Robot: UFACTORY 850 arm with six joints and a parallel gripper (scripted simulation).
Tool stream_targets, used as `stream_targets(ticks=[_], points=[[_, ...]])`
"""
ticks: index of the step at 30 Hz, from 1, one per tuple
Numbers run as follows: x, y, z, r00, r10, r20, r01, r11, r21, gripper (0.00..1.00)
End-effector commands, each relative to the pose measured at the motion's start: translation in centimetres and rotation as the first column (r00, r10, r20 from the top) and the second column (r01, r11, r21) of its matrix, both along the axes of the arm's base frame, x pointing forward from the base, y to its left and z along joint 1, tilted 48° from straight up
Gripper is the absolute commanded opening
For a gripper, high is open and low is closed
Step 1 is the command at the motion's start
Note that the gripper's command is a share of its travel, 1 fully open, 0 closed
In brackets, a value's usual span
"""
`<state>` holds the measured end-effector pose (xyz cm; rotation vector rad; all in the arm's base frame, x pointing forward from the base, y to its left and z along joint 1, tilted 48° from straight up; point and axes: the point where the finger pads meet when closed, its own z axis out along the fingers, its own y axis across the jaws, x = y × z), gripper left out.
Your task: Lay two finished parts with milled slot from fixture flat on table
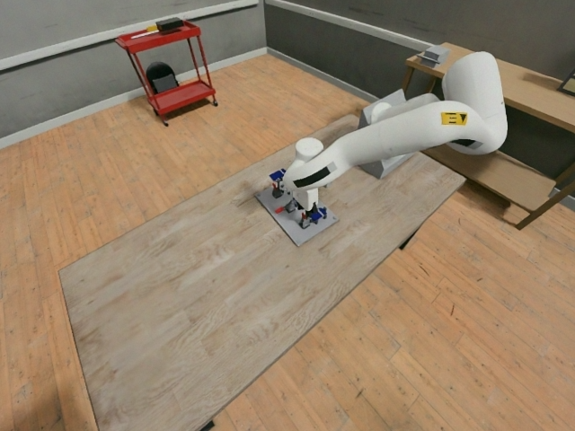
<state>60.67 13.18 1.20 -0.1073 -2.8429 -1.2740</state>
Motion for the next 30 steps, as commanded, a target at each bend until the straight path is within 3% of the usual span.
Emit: stream_targets(ticks=[1, 19, 20, 30], points=[[0.06, -0.68, 0.63, 1.0, -0.001, 0.001, 0.001, 1.0, 0.0, 0.48], [0.06, -0.83, 0.75, 1.0, -0.001, 0.001, 0.001, 1.0, 0.0, 0.48], [0.05, -0.83, 0.74, 1.0, -0.001, 0.001, 0.001, 1.0, 0.0, 1.0], [0.06, -0.57, 0.51, 1.0, -0.001, 0.001, 0.001, 1.0, 0.0, 1.0]])
